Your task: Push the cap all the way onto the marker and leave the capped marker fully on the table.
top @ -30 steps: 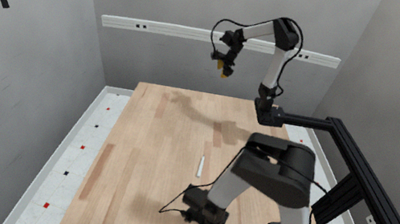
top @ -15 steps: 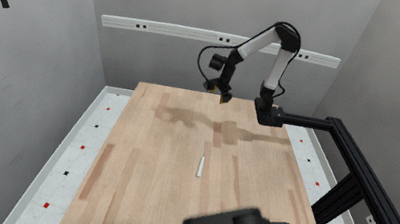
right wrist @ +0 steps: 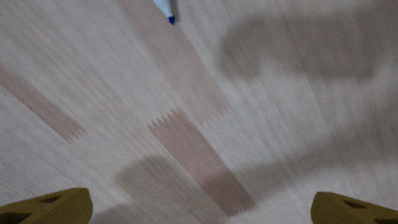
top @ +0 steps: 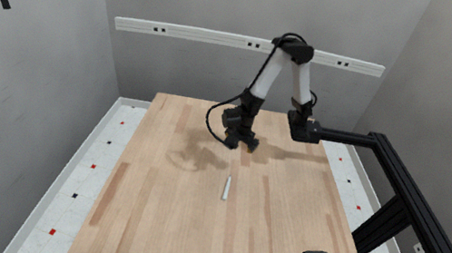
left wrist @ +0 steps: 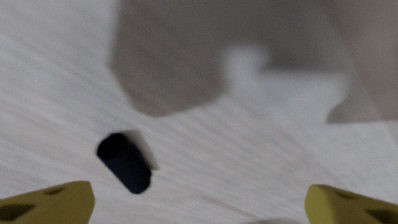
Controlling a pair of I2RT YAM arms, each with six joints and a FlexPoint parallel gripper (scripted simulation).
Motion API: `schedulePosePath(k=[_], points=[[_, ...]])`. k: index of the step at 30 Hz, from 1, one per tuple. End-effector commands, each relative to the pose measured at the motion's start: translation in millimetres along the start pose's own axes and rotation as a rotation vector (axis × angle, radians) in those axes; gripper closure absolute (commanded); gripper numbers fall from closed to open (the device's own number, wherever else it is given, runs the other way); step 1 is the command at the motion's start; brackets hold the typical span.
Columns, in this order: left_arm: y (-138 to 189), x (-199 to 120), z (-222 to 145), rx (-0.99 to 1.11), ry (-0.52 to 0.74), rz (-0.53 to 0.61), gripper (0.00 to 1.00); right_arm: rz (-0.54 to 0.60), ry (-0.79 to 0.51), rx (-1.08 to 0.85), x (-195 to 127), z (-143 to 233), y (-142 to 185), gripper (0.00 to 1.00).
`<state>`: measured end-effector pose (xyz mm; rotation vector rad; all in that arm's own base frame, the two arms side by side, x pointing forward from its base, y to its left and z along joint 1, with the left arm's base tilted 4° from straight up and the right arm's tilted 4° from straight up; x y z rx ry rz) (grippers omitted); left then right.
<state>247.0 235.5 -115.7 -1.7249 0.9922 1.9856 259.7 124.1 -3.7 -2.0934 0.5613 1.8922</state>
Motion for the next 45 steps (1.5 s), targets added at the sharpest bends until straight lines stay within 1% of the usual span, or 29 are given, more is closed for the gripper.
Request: schedulePosePath(k=[1,3,5,9,12,20,22,29,33,34,36,37,39,42,45], points=[[5,7,22,-0.029,0.038,0.103,0.00,0.066,0.038,-0.057,12,4,-43,0.00],[7,15,34,-0.059,0.055,0.128,0.00,0.099,0.028,-0.125,22,14,-65,0.00],[7,15,34,-0.059,0.055,0.128,0.00,0.099,0.028,-0.125,22,14,-65,0.00],[13,29,50,-0.099,0.078,0.167,0.00,0.148,0.016,-0.239,41,32,-105,0.00],[16,35,54,-0.113,0.084,0.183,0.00,0.186,0.005,-0.310,56,44,-127,0.00],[13,28,55,-0.113,0.084,0.165,0.00,0.217,0.004,-0.413,77,62,-174,0.00],[13,28,55,-0.113,0.084,0.165,0.00,0.217,0.004,-0.413,77,62,-174,0.00],[13,29,55,-0.113,0.084,0.166,0.00,0.215,0.010,-0.447,87,69,-196,0.00],[13,29,55,-0.113,0.084,0.166,0.00,0.186,0.024,-0.443,82,68,-205,0.00],[9,24,55,-0.114,0.083,0.141,0.00,0.164,0.035,-0.443,77,67,-209,0.11],[5,23,56,-0.114,0.082,0.109,0.00,0.169,0.032,-0.444,87,66,-206,0.33],[4,22,56,-0.115,0.081,0.086,0.00,0.168,0.033,-0.442,94,66,-205,0.37],[4,22,56,-0.115,0.081,0.086,0.00,0.168,0.033,-0.442,94,66,-205,0.37],[2,22,56,-0.116,0.082,0.028,0.00,0.175,0.028,-0.435,108,63,-200,0.37],[2,20,58,-0.121,0.083,-0.036,0.00,0.181,0.025,-0.434,107,63,-199,0.37]])
Point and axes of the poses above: on each arm, the point where the finger pads meet when closed, its own x axis out along the fingers, its own z axis across the jaws, y = z × x, the point moved 7 cm from there along -x, back along the fingers, and after that the axes turned 5 degrees about -x, right-handed, at the moved point
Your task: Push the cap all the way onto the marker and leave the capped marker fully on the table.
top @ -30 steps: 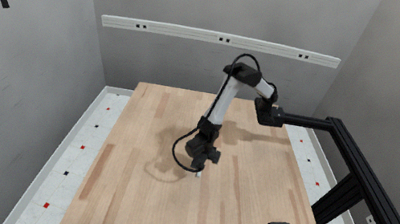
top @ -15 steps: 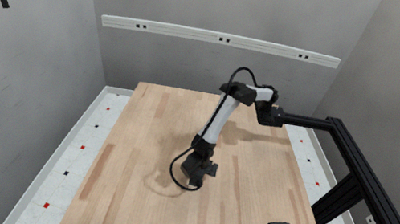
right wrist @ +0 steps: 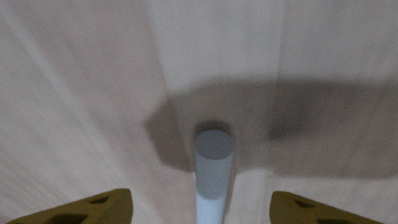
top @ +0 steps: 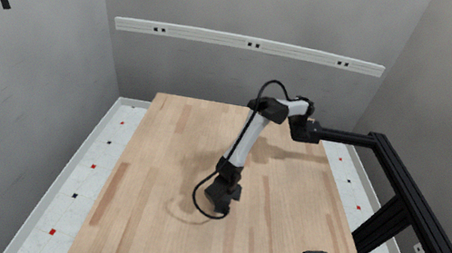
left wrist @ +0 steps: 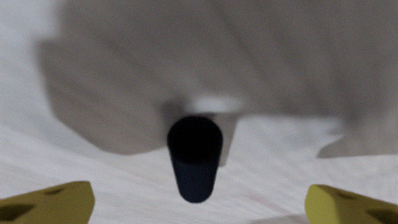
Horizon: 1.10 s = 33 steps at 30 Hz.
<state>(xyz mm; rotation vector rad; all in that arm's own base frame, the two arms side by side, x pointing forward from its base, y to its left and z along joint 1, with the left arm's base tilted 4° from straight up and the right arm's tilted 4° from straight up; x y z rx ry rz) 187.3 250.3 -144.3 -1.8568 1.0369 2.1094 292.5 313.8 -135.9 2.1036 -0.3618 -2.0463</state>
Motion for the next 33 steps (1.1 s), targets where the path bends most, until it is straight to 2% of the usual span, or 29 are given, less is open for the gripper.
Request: schedulePosePath(k=[1,9,11,19,24,26,33], points=[[-16,-20,2,0.008,0.020,-0.179,0.00,-0.015,0.030,0.001,-8,-9,-1,0.37],[1,-29,4,0.013,0.040,-0.468,0.00,-0.019,0.031,0.004,-11,-10,-1,0.37],[1,-29,4,0.013,0.040,-0.468,0.00,-0.019,0.031,0.004,-11,-10,-1,0.37],[39,-28,7,0.015,0.058,-0.690,0.00,-0.019,0.030,0.003,-10,-10,-1,0.37],[60,-17,8,0.013,0.066,-0.744,0.00,-0.019,0.030,0.003,-10,-10,-1,0.37],[70,-7,8,0.011,0.069,-0.737,0.00,-0.019,0.030,0.003,-10,-10,-1,0.37],[81,-1,9,0.008,0.072,-0.737,0.00,-0.019,0.030,0.003,-10,-10,-1,0.37]])
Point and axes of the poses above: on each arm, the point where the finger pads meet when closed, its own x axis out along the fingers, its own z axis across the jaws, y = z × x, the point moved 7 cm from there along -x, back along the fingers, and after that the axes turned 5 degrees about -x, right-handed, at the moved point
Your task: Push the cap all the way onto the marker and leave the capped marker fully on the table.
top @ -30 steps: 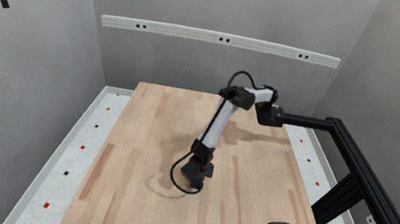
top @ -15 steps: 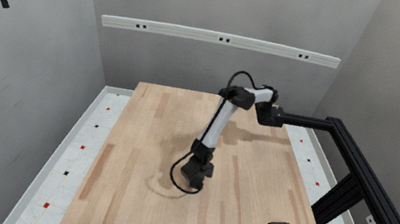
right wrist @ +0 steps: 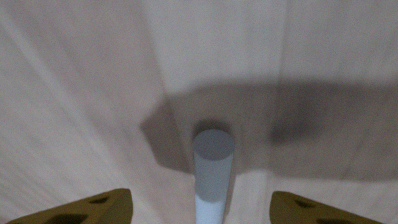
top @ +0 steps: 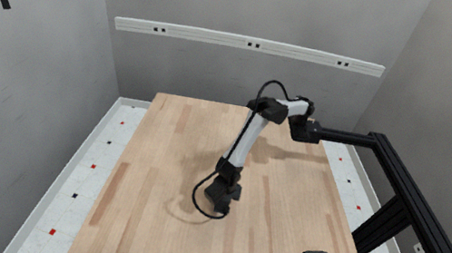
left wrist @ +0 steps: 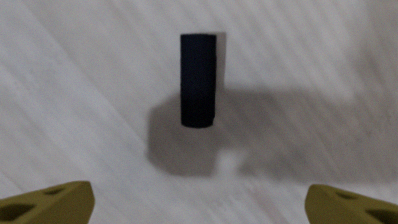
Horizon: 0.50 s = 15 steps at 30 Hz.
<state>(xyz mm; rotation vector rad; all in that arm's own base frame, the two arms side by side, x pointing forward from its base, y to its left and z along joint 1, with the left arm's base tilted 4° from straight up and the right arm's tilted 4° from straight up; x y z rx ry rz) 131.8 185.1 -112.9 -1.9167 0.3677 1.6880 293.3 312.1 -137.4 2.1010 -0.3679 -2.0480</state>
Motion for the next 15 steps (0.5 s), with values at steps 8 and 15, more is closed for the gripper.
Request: schedulePosePath(k=[8,15], points=[[-12.7,-2.8,0.5,0.008,0.020,-0.106,0.36,-0.022,0.033,0.001,-12.5,-9.0,-2.4,0.37],[-12.1,-2.7,0.5,0.008,0.020,-0.104,0.36,-0.043,0.049,0.006,-19.9,-13.7,-5.2,0.37]])
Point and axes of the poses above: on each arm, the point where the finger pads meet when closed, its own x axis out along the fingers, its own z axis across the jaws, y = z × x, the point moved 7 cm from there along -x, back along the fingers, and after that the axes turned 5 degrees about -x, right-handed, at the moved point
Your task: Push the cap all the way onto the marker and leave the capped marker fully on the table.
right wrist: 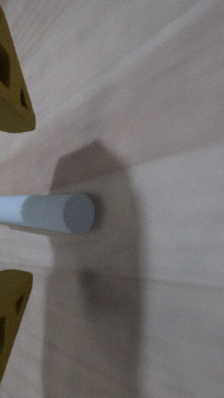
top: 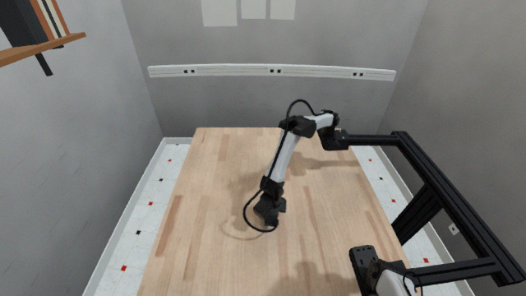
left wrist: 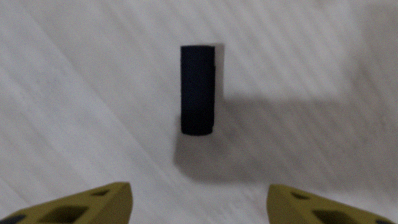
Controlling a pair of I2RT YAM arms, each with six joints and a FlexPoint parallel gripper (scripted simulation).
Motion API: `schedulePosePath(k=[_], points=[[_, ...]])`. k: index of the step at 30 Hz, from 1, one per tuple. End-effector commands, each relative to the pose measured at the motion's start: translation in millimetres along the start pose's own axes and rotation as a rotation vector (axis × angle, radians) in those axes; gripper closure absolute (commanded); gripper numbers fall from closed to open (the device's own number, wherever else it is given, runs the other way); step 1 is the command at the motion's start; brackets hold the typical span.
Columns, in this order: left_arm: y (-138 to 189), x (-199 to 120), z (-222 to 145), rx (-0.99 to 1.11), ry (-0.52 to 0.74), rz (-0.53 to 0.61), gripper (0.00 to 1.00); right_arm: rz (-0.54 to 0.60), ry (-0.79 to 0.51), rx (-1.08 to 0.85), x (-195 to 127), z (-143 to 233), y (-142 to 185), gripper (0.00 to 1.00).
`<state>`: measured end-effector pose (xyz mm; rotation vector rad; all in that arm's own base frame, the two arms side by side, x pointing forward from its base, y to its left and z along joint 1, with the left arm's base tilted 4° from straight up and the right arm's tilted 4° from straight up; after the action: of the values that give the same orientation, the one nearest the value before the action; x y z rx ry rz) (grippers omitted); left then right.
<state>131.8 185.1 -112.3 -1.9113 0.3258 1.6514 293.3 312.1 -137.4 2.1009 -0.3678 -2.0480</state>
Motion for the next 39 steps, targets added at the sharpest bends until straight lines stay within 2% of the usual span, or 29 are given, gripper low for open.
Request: schedulePosePath(k=[1,4,15,25,29,31,39], points=[[-12,-1,1,0.003,0.015,-0.057,0.36,-0.039,0.048,0.004,-13,-14,-7,0.37],[-10,3,0,0.002,0.016,-0.042,0.36,-0.019,0.033,-0.001,3,-12,-6,0.37],[-21,16,-1,-0.002,0.009,-0.058,0.36,-0.031,0.041,0.000,11,-17,-10,0.37],[-20,31,-1,-0.003,0.009,-0.054,0.36,-0.022,0.032,-0.002,32,-15,-9,0.37],[-20,38,-1,-0.003,0.009,-0.052,0.36,-0.034,0.035,0.002,24,-14,-9,0.69],[-20,38,-1,-0.003,0.009,-0.052,0.36,-0.034,0.035,0.002,24,-14,-9,0.69],[-20,50,-1,-0.003,0.008,-0.051,0.36,-0.030,0.031,0.001,24,-10,-8,0.92]])
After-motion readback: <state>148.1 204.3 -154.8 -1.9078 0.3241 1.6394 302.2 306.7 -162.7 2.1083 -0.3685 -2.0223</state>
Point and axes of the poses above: on each arm, the point where the finger pads meet when closed, its own x axis out along the fingers, its own z axis across the jaws, y = z × x, the point moved 7 cm from there along -x, back along the fingers, and after that the axes turned 5 degrees about -x, right-handed, at the moved point
